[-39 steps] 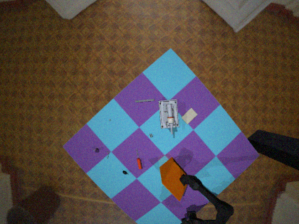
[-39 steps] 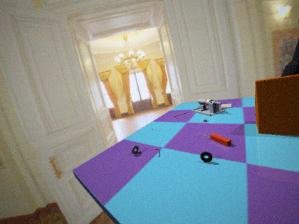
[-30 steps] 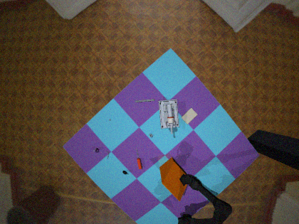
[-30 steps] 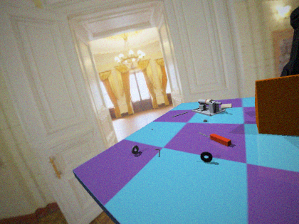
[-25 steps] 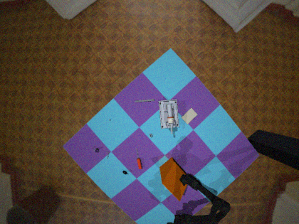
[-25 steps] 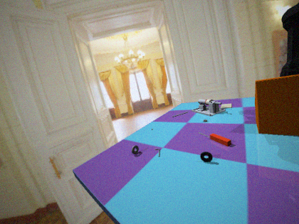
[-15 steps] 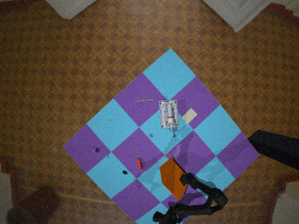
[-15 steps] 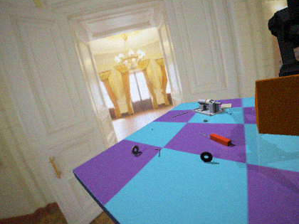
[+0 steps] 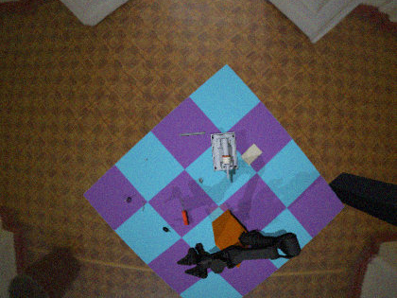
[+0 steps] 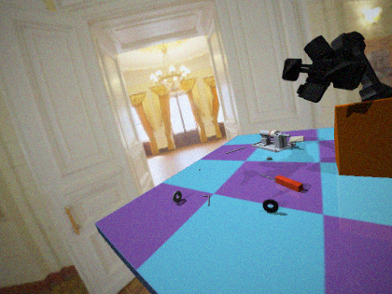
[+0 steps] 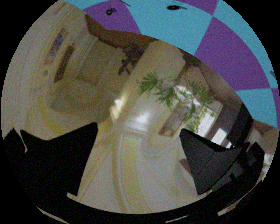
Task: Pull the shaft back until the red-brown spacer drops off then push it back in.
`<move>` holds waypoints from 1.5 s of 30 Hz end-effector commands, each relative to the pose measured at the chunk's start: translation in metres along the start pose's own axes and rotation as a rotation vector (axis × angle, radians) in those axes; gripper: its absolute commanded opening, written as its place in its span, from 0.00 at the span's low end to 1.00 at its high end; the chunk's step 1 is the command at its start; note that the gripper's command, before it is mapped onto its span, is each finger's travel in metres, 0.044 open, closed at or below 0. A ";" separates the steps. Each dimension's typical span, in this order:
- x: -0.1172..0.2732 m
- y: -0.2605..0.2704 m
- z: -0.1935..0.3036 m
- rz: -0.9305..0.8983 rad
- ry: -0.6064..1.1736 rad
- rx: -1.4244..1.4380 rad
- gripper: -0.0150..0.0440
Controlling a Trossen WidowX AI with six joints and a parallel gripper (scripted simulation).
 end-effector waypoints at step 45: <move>0.219 0.108 -0.236 -1.625 -0.817 -1.034 1.00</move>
Point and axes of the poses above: the point midway between the two fingers, 35 mm back from their tips, its own x axis back along the fingers, its own y axis across the jaws, z = x × y, the point moved 8 cm from there along x, back along the fingers, and after that the axes turned 2 degrees about -x, right-handed, at the moved point
